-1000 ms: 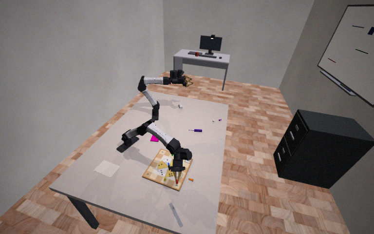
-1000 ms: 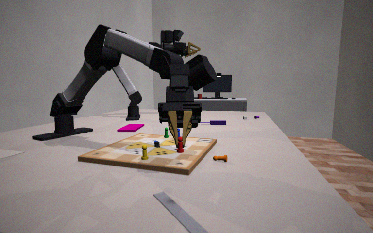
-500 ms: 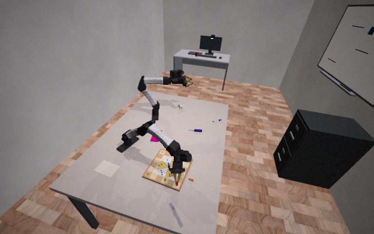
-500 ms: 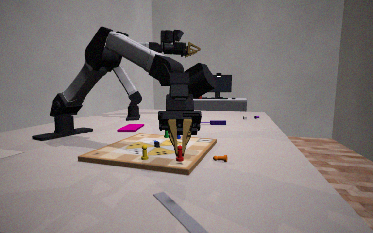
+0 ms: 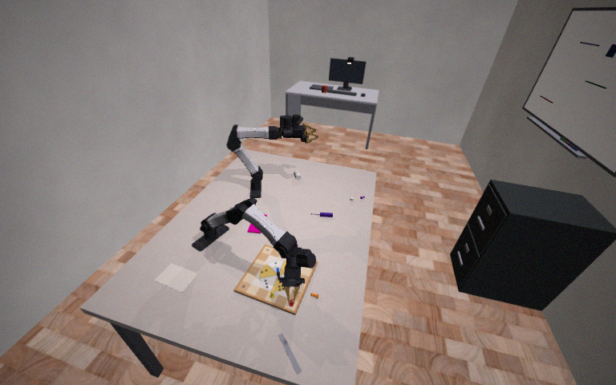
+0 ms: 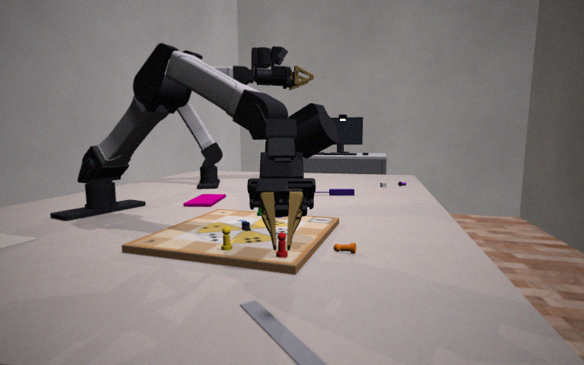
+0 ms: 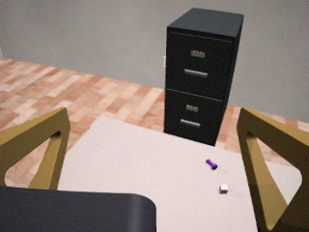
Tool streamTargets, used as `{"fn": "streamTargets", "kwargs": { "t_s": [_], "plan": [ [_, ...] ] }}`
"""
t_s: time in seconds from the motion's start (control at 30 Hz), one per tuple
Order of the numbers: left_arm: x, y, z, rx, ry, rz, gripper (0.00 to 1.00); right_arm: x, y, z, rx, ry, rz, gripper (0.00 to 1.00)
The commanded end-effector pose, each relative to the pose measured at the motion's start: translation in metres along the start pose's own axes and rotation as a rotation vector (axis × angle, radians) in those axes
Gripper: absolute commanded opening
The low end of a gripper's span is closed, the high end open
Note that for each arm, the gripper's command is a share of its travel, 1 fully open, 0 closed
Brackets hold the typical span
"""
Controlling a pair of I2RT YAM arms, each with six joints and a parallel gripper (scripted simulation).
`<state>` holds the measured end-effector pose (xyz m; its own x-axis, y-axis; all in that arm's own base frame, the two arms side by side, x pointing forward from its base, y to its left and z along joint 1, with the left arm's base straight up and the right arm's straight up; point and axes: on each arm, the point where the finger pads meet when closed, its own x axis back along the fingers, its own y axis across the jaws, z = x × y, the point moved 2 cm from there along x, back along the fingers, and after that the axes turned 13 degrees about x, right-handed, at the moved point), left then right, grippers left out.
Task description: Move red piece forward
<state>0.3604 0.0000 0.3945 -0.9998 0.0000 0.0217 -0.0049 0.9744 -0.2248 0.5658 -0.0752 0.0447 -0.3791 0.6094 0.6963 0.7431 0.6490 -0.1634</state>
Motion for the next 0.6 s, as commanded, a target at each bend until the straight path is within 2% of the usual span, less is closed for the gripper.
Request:
{"fn": "streamTargets", "kwargs": {
  "t_s": [0.0,0.47,0.5,0.57],
  "plan": [
    [0.001,-0.001,-0.004,0.000,-0.011,0.002,1.00,-0.006,0.000,0.011,0.020,0.025,0.013,0.23],
    [0.001,-0.001,-0.004,0.000,-0.011,0.002,1.00,-0.006,0.000,0.011,0.020,0.025,0.013,0.23],
    [0.001,-0.001,-0.004,0.000,-0.011,0.002,1.00,0.011,-0.003,0.006,0.017,0.010,0.012,0.23],
    [0.001,-0.001,-0.004,0.000,-0.011,0.002,1.00,0.014,-0.001,0.002,0.009,0.004,0.007,0.23]
  ]
}}
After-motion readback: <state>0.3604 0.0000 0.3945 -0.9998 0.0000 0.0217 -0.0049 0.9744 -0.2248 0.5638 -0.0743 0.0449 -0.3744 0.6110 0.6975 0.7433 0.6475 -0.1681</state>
